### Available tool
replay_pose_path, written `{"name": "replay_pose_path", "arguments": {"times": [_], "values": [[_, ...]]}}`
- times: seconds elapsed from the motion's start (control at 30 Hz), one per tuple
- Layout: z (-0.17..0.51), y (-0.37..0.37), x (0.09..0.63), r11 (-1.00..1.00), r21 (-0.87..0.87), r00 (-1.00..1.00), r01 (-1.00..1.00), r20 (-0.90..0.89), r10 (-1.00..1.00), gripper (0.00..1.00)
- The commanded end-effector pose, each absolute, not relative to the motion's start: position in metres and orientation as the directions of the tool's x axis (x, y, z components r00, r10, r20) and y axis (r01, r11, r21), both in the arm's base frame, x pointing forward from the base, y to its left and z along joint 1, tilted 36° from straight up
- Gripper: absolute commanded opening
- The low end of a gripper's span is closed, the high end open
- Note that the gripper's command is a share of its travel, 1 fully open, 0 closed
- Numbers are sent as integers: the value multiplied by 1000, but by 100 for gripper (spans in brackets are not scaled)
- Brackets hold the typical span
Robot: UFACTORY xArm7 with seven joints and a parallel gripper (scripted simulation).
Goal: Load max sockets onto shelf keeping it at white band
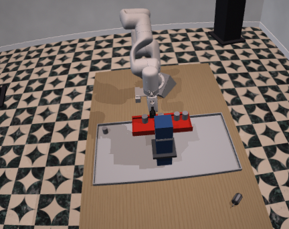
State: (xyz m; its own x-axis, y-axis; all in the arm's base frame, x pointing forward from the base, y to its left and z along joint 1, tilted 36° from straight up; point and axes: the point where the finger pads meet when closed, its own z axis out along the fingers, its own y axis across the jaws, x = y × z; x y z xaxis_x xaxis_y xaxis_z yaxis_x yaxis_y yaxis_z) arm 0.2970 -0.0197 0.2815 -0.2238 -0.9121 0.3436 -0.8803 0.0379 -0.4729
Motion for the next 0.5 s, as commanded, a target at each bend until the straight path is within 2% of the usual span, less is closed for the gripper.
{"name": "replay_pose_path", "arguments": {"times": [0.0, 0.47], "values": [[285, -18, 297, 35, -478, -223, -878, 343, -912, 0], [286, -18, 297, 35, -478, -223, -878, 343, -912, 0]]}}
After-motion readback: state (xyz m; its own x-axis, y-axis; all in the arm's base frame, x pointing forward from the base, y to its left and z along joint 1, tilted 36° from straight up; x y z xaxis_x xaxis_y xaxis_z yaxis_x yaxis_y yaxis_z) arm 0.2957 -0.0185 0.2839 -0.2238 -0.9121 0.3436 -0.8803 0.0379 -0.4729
